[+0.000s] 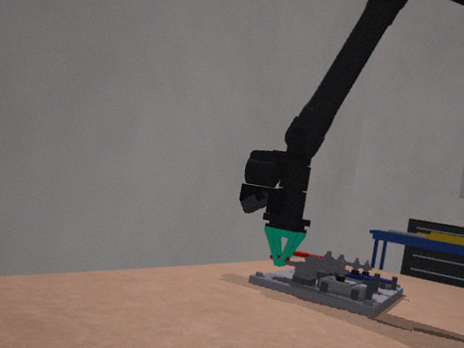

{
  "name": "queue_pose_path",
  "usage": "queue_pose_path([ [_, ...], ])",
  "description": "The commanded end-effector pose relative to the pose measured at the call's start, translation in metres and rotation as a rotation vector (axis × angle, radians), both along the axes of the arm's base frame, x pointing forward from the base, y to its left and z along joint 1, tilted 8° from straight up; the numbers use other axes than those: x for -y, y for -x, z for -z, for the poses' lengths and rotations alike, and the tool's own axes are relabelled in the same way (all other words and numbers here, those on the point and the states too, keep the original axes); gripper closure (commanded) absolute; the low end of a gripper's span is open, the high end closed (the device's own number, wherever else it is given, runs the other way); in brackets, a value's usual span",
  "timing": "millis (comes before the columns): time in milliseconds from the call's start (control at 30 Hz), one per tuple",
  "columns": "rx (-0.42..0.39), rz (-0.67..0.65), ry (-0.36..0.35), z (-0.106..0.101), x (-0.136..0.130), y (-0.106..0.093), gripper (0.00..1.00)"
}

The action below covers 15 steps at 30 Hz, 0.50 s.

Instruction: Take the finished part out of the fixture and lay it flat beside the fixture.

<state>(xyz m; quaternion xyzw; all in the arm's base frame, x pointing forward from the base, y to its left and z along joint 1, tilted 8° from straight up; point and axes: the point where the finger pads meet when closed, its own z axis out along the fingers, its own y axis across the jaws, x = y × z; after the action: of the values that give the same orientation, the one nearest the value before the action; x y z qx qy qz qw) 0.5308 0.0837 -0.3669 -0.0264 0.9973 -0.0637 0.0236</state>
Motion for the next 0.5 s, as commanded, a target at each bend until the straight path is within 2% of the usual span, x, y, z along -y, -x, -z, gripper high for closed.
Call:
queue_pose_path([
  [0, 0.014, 0.025, -0.001, -0.005, 0.007, -0.008, 1.00],
  [467, 0.030, 0.022, -0.004, -0.018, 0.003, -0.012, 1.00],
])
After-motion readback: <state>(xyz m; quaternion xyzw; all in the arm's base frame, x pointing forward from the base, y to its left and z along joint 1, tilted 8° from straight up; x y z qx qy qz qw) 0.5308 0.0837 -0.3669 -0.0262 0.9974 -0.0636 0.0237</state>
